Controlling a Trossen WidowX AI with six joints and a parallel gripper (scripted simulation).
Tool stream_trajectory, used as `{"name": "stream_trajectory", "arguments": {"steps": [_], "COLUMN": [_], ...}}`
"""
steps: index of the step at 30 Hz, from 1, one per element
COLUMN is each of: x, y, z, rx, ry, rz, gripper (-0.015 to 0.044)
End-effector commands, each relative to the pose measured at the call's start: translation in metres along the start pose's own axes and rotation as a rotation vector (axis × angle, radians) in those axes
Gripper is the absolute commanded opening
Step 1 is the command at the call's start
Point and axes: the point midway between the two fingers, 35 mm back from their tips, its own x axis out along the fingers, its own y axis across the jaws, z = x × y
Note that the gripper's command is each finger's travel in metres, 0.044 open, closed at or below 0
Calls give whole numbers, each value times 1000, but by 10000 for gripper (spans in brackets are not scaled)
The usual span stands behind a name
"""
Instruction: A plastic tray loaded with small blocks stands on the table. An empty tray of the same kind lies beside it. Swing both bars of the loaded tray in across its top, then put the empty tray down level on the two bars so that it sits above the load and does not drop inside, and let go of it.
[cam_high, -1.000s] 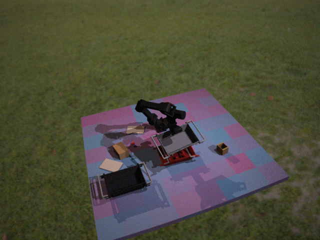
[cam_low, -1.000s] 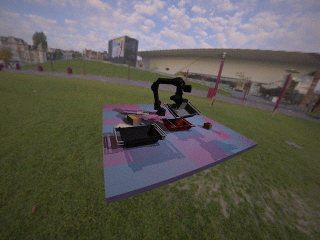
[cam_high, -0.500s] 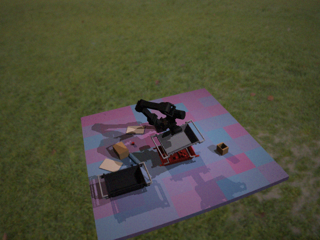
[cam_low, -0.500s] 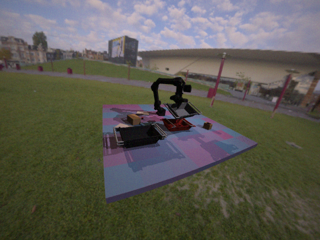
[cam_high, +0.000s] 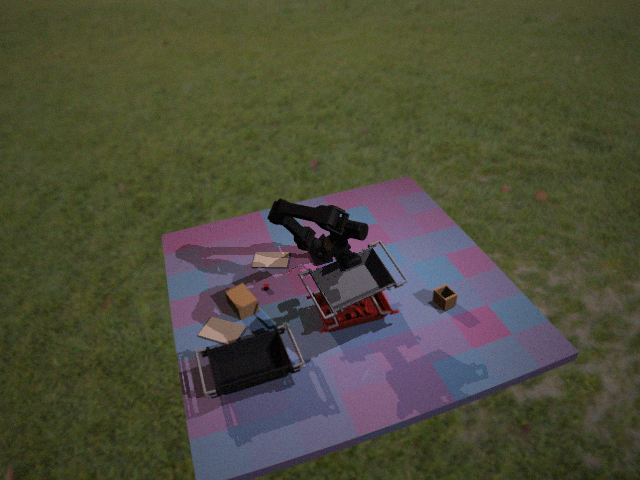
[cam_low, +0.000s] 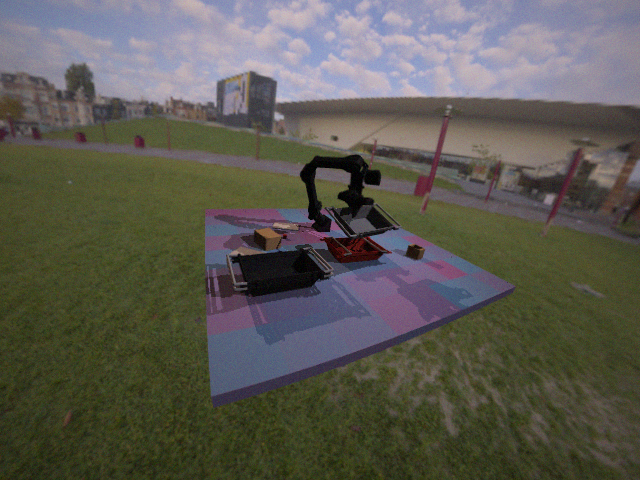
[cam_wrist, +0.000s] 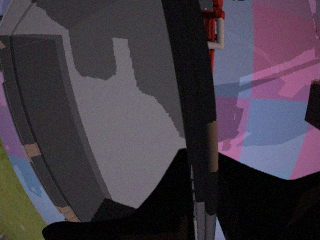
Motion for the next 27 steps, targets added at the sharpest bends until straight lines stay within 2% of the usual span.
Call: {"name": "stream_trajectory", "arguments": {"steps": [1, 17, 27], "x": [-6, -5, 17], "y": [-1, -1, -1], "z": [13, 11, 12], "rx": [7, 10, 69], "ry": [1, 0, -13], "rz": [29, 26, -9], "gripper": [0, 0, 0]}}
